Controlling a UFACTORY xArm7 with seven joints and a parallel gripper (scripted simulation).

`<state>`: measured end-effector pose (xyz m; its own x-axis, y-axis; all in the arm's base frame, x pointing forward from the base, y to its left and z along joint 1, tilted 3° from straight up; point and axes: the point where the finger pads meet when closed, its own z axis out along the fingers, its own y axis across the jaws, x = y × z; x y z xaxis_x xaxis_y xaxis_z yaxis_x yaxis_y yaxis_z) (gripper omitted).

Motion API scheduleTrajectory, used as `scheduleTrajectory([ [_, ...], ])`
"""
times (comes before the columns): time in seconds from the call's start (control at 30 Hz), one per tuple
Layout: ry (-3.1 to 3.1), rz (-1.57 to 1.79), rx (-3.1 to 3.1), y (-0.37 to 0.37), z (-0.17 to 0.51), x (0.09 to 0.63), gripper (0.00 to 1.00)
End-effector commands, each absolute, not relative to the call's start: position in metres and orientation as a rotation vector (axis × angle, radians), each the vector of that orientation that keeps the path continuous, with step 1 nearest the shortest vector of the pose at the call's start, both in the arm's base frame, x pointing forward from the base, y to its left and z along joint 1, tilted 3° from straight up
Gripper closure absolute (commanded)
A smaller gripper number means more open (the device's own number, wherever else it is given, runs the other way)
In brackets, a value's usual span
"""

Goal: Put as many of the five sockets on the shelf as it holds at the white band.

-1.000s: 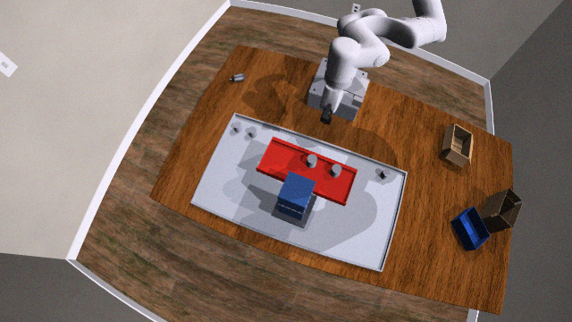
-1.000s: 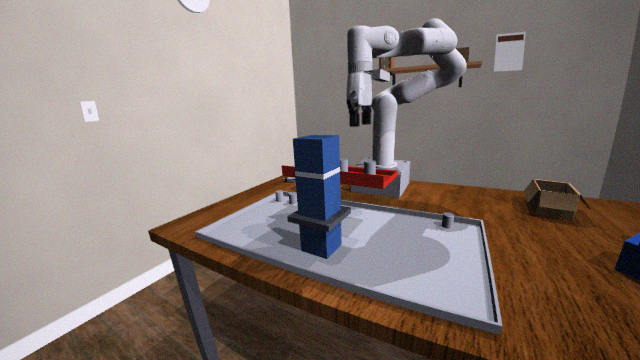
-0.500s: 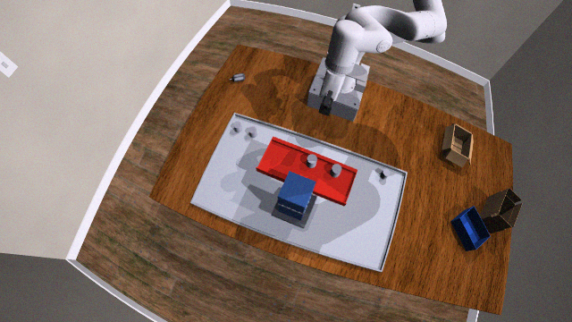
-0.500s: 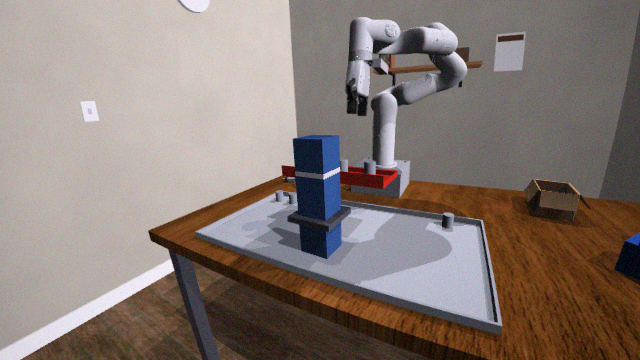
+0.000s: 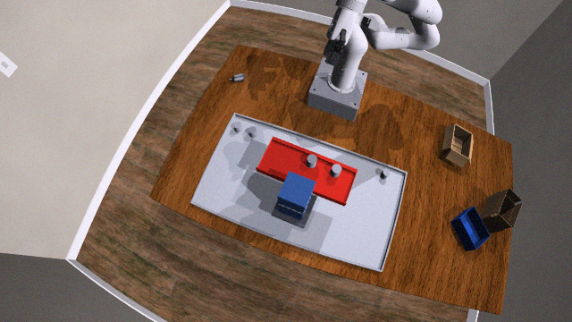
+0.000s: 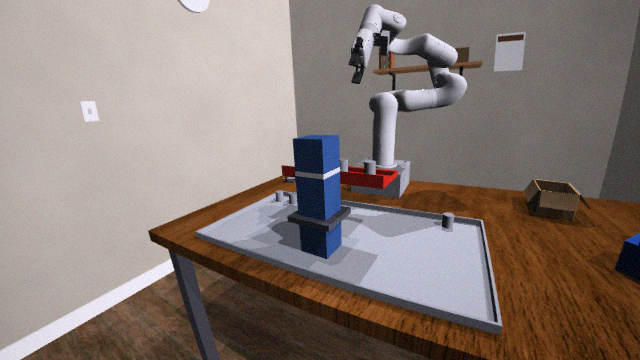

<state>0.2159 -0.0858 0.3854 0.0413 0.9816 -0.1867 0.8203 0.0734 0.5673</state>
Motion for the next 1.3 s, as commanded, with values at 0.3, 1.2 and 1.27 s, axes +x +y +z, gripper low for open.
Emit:
scheduleTrajectory([
  [0.3,1.744,0.524,1.458,-0.083,0.436,0.156,0.0],
  [1.2,1.744,0.524,1.458,-0.083,0.436,0.156,0.0],
  [1.27,1.744,0.524,1.458,-0.083,0.436,0.156,0.0],
])
